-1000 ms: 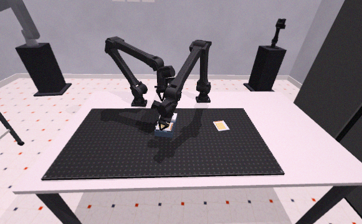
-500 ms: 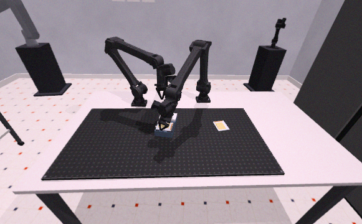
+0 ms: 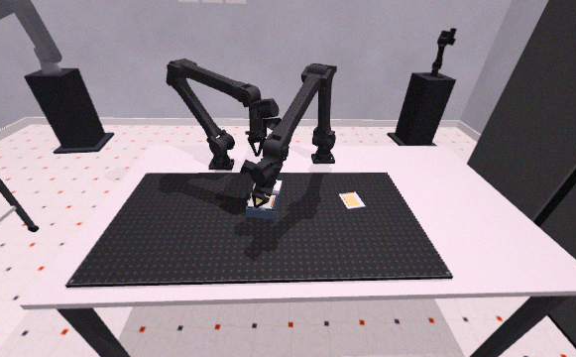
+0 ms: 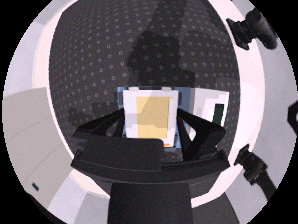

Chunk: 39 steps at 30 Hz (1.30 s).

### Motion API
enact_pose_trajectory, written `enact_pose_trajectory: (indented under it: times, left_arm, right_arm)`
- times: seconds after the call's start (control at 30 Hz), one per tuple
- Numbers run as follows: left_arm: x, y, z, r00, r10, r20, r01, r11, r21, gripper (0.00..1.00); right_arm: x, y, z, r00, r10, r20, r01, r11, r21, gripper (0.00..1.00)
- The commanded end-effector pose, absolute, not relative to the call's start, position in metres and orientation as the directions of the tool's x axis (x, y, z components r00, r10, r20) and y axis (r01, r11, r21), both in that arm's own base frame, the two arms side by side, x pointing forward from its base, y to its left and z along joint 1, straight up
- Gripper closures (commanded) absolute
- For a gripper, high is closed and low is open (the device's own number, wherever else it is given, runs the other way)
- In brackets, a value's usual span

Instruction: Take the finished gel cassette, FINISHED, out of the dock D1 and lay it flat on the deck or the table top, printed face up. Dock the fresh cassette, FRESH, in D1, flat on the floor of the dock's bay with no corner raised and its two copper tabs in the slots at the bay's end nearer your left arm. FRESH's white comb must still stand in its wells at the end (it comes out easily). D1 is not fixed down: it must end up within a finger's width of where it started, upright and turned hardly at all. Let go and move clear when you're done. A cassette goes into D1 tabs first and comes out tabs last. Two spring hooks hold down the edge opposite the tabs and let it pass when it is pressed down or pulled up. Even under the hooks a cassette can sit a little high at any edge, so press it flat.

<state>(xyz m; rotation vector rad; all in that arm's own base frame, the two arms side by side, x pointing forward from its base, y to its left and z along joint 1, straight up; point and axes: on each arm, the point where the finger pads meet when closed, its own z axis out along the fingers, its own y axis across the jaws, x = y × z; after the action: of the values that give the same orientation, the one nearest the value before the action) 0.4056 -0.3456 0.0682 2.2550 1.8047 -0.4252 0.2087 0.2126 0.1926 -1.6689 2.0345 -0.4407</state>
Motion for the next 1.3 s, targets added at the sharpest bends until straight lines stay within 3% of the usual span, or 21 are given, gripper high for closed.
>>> enact_pose_trajectory:
  times: [0.0, 1.27]
  left_arm:
    - [0.408, -0.347, 0.073, 0.206, 0.909, -0.361, 0.975, -0.220, 0.002, 1.00]
    - [0.408, -0.347, 0.073, 0.206, 0.909, -0.361, 0.975, -0.220, 0.002, 1.00]
  right_arm:
    - [0.216, 0.230, 0.234, -0.138, -0.964, -0.226, -0.806, 0.242, -0.540, 1.00]
    - [0.214, 0.228, 0.266, -0.133, -0.965, -0.224, -0.807, 0.237, -0.541, 1.00]
